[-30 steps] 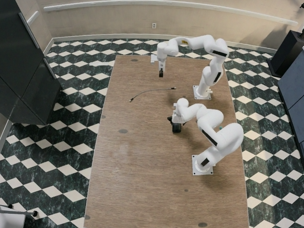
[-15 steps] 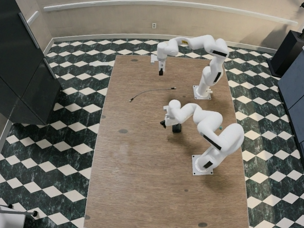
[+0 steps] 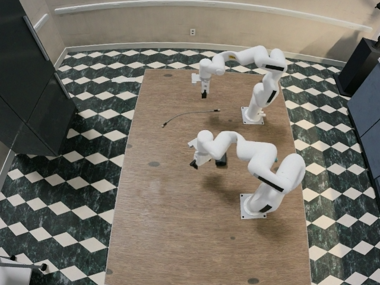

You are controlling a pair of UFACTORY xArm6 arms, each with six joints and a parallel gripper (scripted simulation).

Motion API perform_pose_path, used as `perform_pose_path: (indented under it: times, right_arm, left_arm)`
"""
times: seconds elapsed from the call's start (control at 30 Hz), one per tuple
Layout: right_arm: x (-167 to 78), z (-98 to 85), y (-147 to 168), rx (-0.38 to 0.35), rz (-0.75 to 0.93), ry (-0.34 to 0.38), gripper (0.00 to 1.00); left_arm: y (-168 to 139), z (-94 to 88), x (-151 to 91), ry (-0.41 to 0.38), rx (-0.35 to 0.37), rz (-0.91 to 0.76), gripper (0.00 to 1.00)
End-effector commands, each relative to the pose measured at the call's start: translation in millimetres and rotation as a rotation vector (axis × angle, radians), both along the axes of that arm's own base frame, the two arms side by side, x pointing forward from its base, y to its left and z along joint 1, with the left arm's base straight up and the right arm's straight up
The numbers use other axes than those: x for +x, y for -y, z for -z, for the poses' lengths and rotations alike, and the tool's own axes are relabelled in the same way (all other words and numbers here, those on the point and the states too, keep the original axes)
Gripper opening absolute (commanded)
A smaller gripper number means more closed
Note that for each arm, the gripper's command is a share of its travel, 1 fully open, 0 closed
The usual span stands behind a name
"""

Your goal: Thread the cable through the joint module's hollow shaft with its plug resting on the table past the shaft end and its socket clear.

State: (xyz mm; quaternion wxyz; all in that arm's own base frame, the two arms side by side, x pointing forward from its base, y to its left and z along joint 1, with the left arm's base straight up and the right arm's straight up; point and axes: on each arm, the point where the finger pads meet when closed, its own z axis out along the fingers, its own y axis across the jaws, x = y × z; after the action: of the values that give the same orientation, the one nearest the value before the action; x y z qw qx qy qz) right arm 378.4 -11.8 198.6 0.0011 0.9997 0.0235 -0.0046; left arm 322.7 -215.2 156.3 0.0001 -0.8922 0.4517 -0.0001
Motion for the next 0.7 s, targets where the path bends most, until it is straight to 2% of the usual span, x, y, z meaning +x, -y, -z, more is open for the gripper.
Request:
perform_pose_path:
  times: [0.0,0.47,0.53,0.67]
  right_arm:
    - [-5,20.4,6,-0.003,-0.038,0.033,0.29]
    - [-64,105.9,18,-0.002,-0.131,0.030,0.29]
    - [-64,105.9,18,-0.002,-0.131,0.030,0.29]
    - [-81,125.1,19,-0.001,-0.153,0.027,0.29]
  left_arm:
    - [-19,-17.5,23,0.012,-0.011,-0.119,1.00]
    - [-106,-56.7,66,0.014,-0.012,-0.508,1.00]
    - [-106,-56.7,66,0.014,-0.012,-0.508,1.00]
    - [-131,-65.8,73,0.012,-0.011,-0.610,1.00]
